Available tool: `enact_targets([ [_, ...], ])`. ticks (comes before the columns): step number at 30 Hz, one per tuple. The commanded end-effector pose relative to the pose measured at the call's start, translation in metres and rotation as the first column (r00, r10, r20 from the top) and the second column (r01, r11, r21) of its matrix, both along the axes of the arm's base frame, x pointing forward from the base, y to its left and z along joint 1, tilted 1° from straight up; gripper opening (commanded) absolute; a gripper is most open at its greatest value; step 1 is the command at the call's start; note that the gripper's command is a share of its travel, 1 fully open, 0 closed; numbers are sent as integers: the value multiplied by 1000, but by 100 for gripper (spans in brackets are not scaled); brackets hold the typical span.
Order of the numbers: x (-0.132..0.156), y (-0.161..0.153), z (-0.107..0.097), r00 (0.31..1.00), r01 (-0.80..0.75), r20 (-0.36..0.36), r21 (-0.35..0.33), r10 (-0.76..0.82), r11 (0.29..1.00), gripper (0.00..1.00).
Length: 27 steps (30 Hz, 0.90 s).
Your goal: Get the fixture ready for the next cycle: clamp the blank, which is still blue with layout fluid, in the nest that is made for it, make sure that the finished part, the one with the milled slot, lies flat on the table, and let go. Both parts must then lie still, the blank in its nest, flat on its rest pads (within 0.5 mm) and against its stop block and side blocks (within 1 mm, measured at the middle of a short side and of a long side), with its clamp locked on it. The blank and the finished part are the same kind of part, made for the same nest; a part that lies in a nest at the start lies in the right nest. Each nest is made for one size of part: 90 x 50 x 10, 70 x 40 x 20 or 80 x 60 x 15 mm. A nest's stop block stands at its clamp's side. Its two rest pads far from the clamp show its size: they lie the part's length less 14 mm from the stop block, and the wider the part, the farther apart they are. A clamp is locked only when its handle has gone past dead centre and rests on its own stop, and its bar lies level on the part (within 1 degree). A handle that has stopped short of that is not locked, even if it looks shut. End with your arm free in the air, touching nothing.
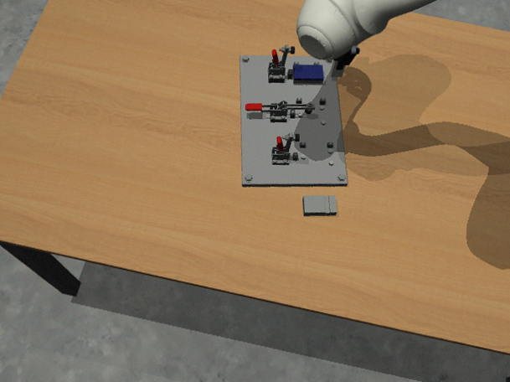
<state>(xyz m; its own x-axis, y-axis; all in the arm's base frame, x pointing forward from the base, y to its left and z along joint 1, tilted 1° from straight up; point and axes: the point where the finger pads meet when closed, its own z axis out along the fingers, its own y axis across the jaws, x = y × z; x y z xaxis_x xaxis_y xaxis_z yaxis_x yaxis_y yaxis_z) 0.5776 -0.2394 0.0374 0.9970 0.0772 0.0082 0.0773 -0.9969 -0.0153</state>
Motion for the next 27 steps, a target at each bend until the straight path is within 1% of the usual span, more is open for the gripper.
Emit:
enact_targets([
  [1, -3, 0, -6, 1000, 2, -2, 6, -2, 1000, 0],
  [9, -4, 0, -12, 1000, 2, -2, 6, -2, 1000, 0],
  [27, -1, 0, -12, 1000, 2, -2, 6, -2, 1000, 0],
])
